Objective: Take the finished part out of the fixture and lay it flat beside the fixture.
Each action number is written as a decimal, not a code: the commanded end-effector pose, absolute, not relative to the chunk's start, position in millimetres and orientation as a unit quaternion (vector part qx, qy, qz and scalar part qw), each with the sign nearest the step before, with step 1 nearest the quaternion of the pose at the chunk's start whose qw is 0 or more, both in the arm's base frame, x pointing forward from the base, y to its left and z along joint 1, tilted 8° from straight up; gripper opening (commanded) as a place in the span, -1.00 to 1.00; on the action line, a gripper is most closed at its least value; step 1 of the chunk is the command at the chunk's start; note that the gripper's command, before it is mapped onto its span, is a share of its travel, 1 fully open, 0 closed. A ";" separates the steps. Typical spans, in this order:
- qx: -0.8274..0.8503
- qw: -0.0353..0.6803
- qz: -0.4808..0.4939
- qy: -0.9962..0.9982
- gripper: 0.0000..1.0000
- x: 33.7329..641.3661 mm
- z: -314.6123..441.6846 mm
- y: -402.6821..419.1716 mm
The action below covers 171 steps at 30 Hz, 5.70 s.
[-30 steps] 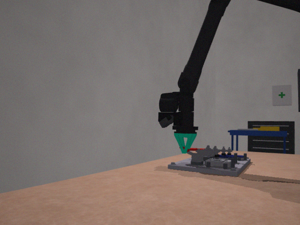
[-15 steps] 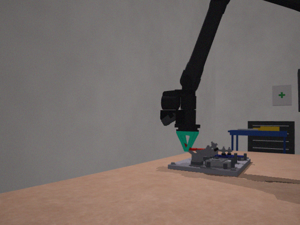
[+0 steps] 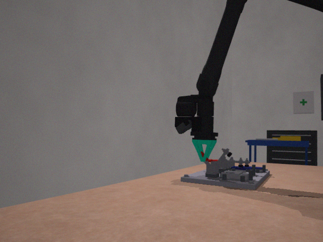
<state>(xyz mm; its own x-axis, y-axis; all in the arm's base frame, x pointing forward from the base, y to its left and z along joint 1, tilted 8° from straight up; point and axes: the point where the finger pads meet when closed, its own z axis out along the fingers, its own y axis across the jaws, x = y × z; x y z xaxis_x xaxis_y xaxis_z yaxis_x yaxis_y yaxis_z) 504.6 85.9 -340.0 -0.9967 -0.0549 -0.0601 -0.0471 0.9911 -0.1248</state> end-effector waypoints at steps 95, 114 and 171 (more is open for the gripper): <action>-0.032 0.016 -0.066 0.997 -1.00 470.0 -320.3 91.3; -0.033 0.013 -0.067 0.997 -1.00 466.3 -318.7 91.3; -0.035 0.007 -0.067 0.997 -1.00 462.9 -312.2 92.2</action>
